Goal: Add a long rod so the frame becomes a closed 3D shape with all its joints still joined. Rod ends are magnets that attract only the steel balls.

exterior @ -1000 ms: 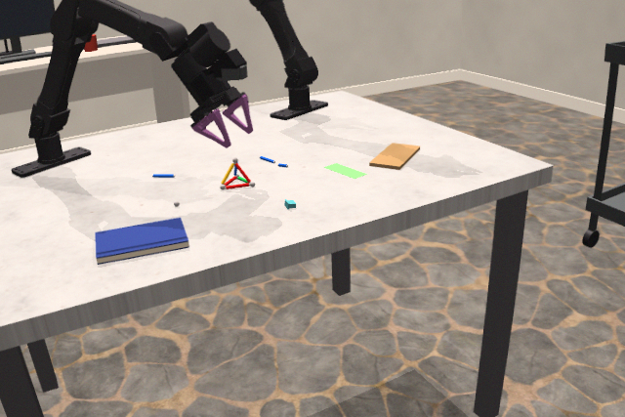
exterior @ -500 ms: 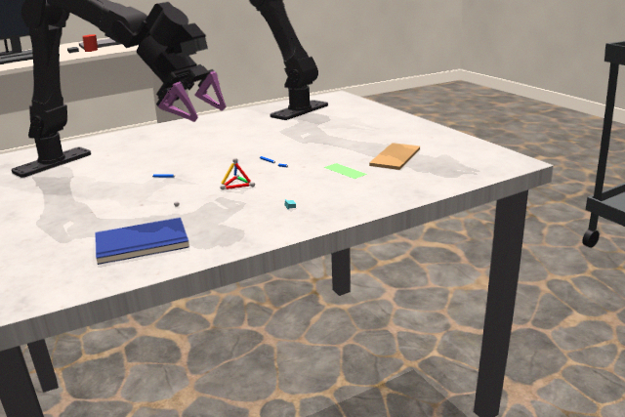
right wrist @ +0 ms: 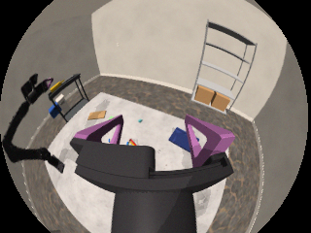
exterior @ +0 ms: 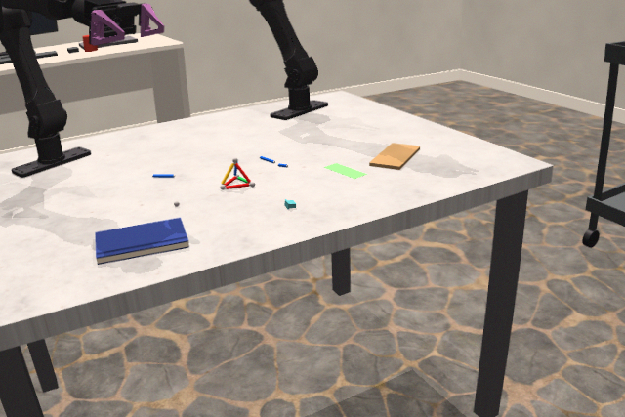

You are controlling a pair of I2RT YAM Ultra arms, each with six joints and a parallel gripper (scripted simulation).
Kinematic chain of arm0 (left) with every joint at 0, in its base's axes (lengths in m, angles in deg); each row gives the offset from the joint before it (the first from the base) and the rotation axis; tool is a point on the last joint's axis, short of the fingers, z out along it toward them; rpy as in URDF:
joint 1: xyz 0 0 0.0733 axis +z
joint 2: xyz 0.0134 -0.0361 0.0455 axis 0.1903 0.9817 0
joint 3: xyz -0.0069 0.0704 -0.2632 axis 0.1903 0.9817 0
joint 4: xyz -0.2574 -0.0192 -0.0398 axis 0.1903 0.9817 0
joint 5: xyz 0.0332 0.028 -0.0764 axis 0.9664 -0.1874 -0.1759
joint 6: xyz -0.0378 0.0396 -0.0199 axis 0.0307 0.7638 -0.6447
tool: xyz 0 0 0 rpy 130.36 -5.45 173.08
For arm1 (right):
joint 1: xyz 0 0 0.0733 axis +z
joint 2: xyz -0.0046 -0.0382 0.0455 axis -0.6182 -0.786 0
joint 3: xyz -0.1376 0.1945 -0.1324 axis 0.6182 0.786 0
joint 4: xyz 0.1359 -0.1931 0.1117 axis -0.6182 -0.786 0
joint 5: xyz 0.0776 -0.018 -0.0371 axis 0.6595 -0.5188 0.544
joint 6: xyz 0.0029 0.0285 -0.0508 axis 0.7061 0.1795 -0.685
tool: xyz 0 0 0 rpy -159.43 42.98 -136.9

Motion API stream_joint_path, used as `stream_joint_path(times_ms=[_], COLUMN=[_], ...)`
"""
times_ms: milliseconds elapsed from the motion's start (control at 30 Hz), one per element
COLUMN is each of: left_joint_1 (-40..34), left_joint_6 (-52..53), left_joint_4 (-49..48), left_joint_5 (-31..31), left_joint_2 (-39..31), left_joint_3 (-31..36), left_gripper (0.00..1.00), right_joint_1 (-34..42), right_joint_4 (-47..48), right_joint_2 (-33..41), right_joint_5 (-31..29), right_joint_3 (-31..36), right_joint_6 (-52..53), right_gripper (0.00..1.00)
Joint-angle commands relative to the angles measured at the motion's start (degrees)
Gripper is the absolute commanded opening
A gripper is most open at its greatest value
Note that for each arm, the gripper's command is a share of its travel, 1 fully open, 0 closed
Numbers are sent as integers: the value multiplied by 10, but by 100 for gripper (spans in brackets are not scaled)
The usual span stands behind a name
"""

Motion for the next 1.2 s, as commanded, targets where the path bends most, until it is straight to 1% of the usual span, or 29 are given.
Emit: stream_joint_path(times_ms=[0, 233, 333, 1167], left_joint_1=[7, 7, 7, 3], left_joint_6=[-4, -4, -4, -4], left_joint_4=[1, 1, 1, -2], left_joint_5=[3, 3, 3, 3], left_joint_2=[1, 1, 1, 1], left_joint_3=[-19, -19, -19, -19], left_gripper=[13, 13, 13, 13], right_joint_1=[-28, -61, -69, -67], right_joint_4=[46, 63, 56, 55], right_joint_2=[53, 88, 94, 89], right_joint_5=[17, 31, 29, 29], right_joint_3=[13, 8, 8, 8], right_joint_6=[0, 8, 5, 6], right_gripper=[100, 100, 100, 100])
